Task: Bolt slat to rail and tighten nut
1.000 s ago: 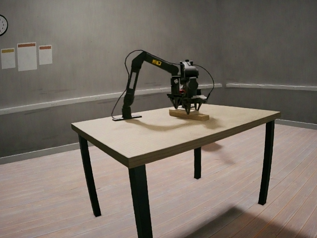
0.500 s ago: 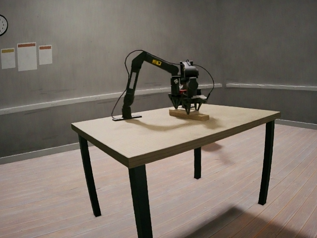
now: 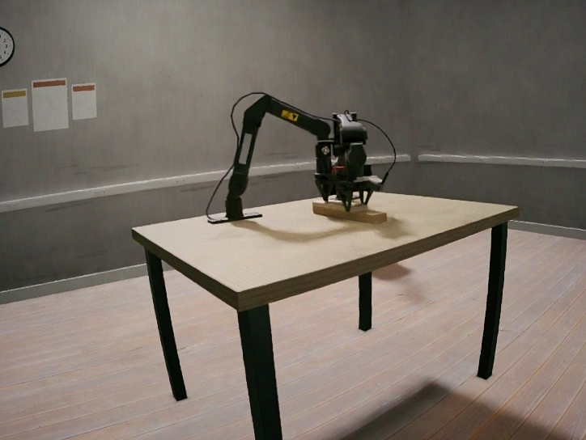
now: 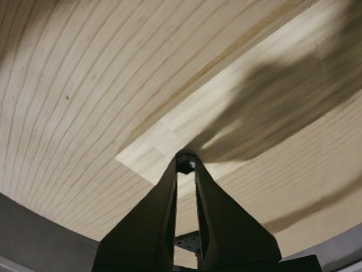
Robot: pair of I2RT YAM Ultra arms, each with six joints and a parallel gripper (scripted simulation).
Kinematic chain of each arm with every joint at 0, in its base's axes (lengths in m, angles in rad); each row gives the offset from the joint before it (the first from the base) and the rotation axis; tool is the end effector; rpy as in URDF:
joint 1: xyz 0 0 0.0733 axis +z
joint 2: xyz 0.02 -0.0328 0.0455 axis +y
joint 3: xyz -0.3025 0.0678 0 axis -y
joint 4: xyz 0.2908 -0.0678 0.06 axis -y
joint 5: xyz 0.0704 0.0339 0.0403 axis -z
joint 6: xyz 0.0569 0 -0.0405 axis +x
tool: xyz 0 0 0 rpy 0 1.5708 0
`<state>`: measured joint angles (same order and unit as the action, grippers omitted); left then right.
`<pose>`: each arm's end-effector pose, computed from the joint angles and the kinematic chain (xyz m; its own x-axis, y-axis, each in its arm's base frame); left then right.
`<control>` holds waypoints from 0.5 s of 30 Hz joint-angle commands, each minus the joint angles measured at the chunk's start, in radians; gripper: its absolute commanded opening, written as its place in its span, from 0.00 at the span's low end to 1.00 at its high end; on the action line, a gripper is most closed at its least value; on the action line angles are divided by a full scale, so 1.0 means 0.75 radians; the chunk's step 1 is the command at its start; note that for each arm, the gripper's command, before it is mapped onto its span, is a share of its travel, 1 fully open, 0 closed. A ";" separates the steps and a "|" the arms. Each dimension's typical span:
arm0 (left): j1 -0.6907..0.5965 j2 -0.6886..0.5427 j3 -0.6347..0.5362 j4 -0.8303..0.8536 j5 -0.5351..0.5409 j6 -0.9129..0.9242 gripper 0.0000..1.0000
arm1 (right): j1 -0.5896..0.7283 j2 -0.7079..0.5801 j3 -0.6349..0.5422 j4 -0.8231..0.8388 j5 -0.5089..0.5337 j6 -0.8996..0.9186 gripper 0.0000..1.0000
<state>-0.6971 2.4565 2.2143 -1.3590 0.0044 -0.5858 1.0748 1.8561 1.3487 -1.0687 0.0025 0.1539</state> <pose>0.4198 -0.3504 0.1715 -0.9935 0.1108 0.0278 0.1112 0.9937 0.0131 0.1836 0.3413 0.1929 -0.6051 -0.7961 0.0049 -0.7962 0.6051 -0.0033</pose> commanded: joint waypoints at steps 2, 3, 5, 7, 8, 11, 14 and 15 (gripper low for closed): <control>0.000 -0.013 0.006 0.001 0.000 0.000 0.72 | -0.010 -0.009 0.004 0.008 -0.004 0.283 0.12; 0.000 -0.013 0.006 0.001 0.000 0.000 0.72 | -0.010 -0.009 0.004 0.008 -0.005 0.335 0.12; 0.000 -0.013 0.006 0.001 0.000 0.000 0.72 | -0.011 -0.009 0.004 0.008 -0.006 0.438 0.12; 0.000 -0.013 0.006 0.001 0.000 0.000 0.72 | -0.011 -0.009 0.004 0.008 -0.007 0.543 0.12; 0.000 -0.013 0.006 0.001 0.000 0.000 0.72 | -0.012 -0.009 0.004 0.008 -0.008 0.595 0.12; 0.000 -0.013 0.006 0.001 0.000 0.000 0.72 | -0.012 -0.009 0.004 0.009 -0.009 0.753 0.12; 0.000 -0.013 0.006 0.001 0.000 0.000 0.72 | -0.013 -0.009 0.004 0.009 -0.010 0.911 0.12; 0.000 -0.013 0.006 0.001 0.000 0.000 0.72 | -0.013 -0.009 0.004 0.009 -0.010 0.911 0.12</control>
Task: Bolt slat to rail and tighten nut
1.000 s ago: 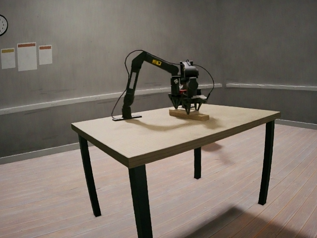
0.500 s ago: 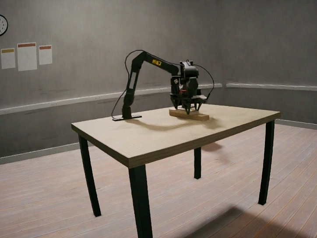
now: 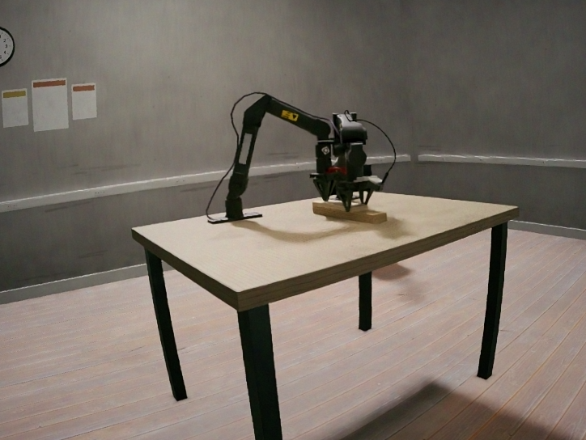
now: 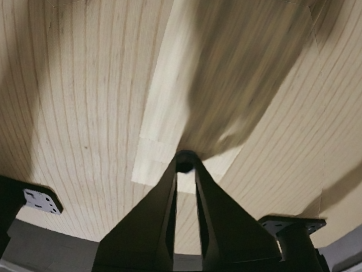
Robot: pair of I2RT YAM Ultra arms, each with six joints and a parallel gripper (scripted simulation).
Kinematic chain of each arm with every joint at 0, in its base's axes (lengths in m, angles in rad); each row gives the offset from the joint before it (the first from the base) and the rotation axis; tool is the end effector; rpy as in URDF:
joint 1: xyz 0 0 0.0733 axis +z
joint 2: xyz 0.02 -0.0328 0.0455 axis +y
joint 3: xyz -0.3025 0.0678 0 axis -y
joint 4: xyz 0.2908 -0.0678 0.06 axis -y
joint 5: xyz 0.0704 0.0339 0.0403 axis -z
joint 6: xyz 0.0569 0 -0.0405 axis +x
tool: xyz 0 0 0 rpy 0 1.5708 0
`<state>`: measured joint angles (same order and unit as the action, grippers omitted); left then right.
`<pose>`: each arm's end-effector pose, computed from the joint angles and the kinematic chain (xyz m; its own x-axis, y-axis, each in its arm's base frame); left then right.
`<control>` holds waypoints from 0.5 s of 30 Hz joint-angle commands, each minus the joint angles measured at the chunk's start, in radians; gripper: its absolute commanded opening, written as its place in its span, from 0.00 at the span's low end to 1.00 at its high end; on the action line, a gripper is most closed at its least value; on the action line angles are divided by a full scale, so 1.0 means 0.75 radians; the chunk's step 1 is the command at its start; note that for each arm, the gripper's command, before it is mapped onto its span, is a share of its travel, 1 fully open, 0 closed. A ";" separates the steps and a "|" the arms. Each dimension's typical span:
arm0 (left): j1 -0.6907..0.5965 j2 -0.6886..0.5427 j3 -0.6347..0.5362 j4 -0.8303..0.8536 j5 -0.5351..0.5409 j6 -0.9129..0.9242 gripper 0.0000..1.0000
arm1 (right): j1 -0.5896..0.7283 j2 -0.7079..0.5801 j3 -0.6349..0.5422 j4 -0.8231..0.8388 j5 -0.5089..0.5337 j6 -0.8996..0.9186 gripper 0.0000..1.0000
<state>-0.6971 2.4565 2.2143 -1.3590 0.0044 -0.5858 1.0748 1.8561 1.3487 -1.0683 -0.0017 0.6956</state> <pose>0.4198 -0.3504 0.1715 -0.9935 0.1108 0.0278 0.1112 0.9937 0.0131 0.1834 0.3415 0.1929 -0.9290 -0.3702 0.0049 -0.3702 0.9290 -0.0018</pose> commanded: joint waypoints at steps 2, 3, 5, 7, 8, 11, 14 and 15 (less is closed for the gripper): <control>0.000 -0.013 0.006 0.001 0.000 0.000 0.72 | -0.010 -0.009 0.004 0.008 0.000 0.254 0.12; 0.000 -0.013 0.006 0.001 0.000 0.000 0.72 | -0.011 -0.009 0.004 0.008 -0.001 0.305 0.12; 0.000 -0.013 0.006 0.001 0.000 0.000 0.72 | -0.012 -0.009 0.004 0.008 -0.002 0.408 0.12; 0.000 -0.013 0.006 0.001 0.000 0.000 0.72 | -0.012 -0.009 0.004 0.009 -0.004 0.512 0.12; 0.000 -0.013 0.006 0.001 0.000 0.000 0.72 | -0.013 -0.009 0.003 0.009 -0.004 0.564 0.12; 0.000 -0.013 0.006 0.001 0.000 0.000 0.72 | -0.014 -0.009 0.003 0.009 -0.006 0.721 0.12; 0.000 -0.013 0.006 0.001 0.000 0.000 0.72 | -0.014 -0.009 0.003 0.009 -0.007 0.879 0.12; 0.000 -0.013 0.006 0.001 0.000 0.000 0.72 | -0.014 -0.009 0.003 0.009 -0.007 0.931 0.12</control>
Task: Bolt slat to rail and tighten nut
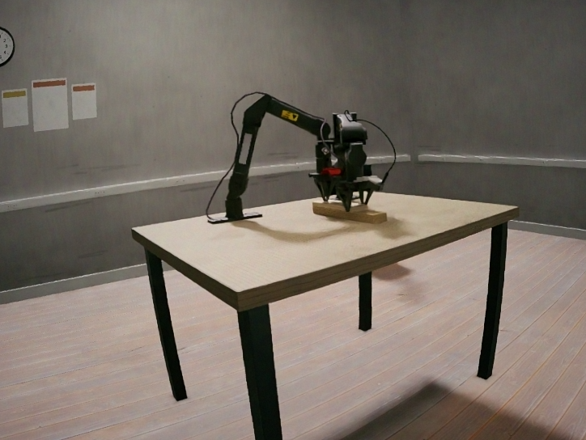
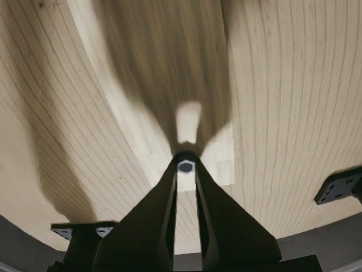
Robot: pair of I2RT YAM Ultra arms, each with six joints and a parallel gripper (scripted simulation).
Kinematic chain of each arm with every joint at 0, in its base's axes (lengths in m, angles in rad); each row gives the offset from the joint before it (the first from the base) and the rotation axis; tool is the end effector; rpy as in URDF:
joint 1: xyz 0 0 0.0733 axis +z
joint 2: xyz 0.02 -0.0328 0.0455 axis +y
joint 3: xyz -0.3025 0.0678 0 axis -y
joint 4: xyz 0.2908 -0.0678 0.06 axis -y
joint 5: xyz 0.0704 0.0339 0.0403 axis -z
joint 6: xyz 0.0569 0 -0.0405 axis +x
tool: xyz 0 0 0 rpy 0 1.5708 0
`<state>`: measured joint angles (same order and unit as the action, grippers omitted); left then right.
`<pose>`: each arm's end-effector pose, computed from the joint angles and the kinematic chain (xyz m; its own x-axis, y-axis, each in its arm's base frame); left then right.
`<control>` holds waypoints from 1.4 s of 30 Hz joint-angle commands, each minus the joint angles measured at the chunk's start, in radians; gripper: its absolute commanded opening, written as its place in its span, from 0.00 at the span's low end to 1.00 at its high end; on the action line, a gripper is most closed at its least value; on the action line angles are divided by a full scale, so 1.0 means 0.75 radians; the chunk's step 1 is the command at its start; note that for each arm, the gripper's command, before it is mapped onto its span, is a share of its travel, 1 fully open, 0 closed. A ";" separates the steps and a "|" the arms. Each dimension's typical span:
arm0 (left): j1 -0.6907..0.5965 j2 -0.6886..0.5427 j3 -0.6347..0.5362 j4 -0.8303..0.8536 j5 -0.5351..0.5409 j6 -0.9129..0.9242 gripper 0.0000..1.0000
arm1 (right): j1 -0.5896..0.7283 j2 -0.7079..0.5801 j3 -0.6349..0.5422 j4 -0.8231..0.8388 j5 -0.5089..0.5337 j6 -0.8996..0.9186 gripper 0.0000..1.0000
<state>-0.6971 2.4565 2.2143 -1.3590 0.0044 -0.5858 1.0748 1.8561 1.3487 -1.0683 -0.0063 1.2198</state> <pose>0.4198 -0.3504 0.1715 -0.9935 0.1108 0.0278 0.1112 0.9937 0.0131 0.1832 0.3416 0.1929 -0.9895 0.1445 0.0076 0.1445 0.9895 -0.0024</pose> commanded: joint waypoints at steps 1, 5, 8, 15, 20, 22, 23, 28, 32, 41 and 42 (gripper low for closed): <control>0.000 -0.013 0.006 0.001 0.000 0.000 0.72 | -0.014 -0.009 0.003 0.009 -0.002 0.285 0.12; 0.000 -0.013 0.006 0.001 0.000 0.000 0.72 | -0.013 -0.009 0.003 0.009 0.002 0.402 0.12; 0.000 -0.013 0.006 0.001 0.000 0.000 0.72 | -0.014 -0.009 0.003 0.009 0.000 0.556 0.12; 0.000 -0.013 0.006 0.001 0.000 0.000 0.72 | -0.014 -0.009 0.002 0.009 -0.001 0.893 0.12; 0.000 -0.013 0.006 0.001 0.000 0.000 0.72 | -0.011 -0.009 0.002 0.010 0.005 0.917 0.12; 0.000 -0.013 0.006 0.001 0.000 0.000 0.72 | -0.010 -0.009 0.002 0.010 0.008 0.924 0.12; 0.000 -0.013 0.006 0.001 0.000 0.000 0.72 | -0.009 -0.009 0.002 0.010 0.008 0.924 0.12; 0.000 -0.013 0.006 0.001 0.000 0.000 0.72 | -0.009 -0.009 0.002 0.010 0.008 0.926 0.12; 0.000 -0.013 0.006 0.001 0.000 0.000 0.72 | -0.009 -0.009 0.002 0.010 0.008 0.926 0.12; 0.000 -0.013 0.006 0.001 0.000 0.000 0.72 | -0.009 -0.009 0.002 0.010 0.009 0.926 0.12; 0.000 -0.013 0.006 0.001 0.000 0.000 0.72 | -0.009 -0.009 0.002 0.010 0.009 0.926 0.12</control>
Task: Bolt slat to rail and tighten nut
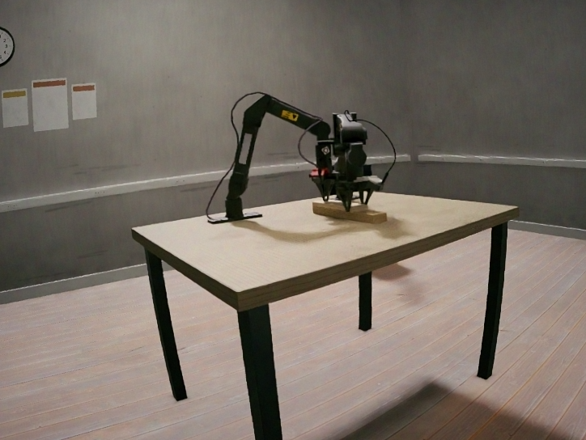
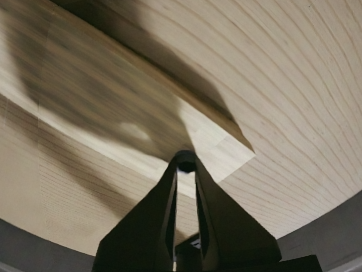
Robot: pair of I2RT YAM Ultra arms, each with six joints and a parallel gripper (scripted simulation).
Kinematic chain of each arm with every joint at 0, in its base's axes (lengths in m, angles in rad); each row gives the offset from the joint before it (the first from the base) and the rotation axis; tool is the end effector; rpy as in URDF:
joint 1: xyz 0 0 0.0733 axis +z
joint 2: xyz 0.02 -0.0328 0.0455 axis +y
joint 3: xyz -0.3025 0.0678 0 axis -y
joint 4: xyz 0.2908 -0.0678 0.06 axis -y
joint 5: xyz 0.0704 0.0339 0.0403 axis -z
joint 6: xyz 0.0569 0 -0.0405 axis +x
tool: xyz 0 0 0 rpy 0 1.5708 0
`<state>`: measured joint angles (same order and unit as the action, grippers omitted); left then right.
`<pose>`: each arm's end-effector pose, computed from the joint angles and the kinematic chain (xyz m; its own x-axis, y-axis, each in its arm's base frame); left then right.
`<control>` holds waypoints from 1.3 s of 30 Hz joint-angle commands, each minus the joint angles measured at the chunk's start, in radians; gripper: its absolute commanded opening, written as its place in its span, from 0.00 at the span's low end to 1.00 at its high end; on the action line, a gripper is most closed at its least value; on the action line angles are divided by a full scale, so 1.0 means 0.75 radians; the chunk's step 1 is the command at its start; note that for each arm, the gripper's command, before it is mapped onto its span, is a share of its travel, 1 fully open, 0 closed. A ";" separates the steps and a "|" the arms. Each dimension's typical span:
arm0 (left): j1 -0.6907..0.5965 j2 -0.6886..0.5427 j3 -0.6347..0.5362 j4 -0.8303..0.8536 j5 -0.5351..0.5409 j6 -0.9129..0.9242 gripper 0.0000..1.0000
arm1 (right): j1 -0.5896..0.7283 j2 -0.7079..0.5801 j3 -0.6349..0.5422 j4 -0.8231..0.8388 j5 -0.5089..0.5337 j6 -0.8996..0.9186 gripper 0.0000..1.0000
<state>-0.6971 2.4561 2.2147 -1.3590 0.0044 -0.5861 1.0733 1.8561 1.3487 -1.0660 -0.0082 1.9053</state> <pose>0.4199 -0.3505 0.1718 -0.9935 0.1105 0.0271 0.1109 0.9938 0.0127 0.1838 0.3416 0.1929 -0.6734 0.7393 0.0069 0.7393 0.6734 -0.0052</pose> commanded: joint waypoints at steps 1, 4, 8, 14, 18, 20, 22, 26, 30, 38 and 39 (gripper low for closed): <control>0.000 -0.012 0.006 0.001 0.000 0.000 0.72 | -0.007 -0.009 0.002 0.007 0.011 0.012 0.12; 0.000 -0.012 0.006 0.001 0.000 0.000 0.72 | -0.007 -0.009 0.002 0.007 0.011 0.012 0.12; 0.000 -0.012 0.006 0.001 0.000 0.000 0.72 | -0.007 -0.009 0.002 0.007 0.011 0.012 0.12; 0.000 -0.012 0.006 0.001 0.000 0.000 0.72 | -0.007 -0.009 0.002 0.007 0.011 0.012 0.12; 0.000 -0.012 0.006 0.001 0.000 0.000 0.72 | 0.000 -0.009 0.006 0.001 0.000 0.001 0.24; 0.000 -0.012 0.006 0.001 0.000 0.000 0.72 | 0.000 -0.009 0.006 0.001 0.000 0.001 0.34; 0.000 -0.012 0.006 0.001 0.000 0.000 0.72 | 0.000 -0.009 0.006 0.001 0.000 0.001 0.34; 0.000 -0.012 0.006 0.001 0.000 0.000 0.72 | 0.000 -0.009 0.006 0.001 0.000 0.001 0.34; 0.000 -0.012 0.006 0.001 0.000 0.000 0.72 | 0.000 -0.009 0.006 0.001 0.000 0.001 0.34; 0.000 -0.012 0.006 0.001 0.000 0.000 0.72 | 0.008 -0.010 0.008 -0.002 0.017 -0.447 0.34; 0.000 -0.012 0.006 0.001 0.000 0.000 0.72 | 0.008 -0.011 0.008 -0.002 0.017 -0.506 0.34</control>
<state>-0.6971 2.4565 2.2143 -1.3590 0.0044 -0.5861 1.0733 1.8557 1.3491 -1.0660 -0.0082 1.7283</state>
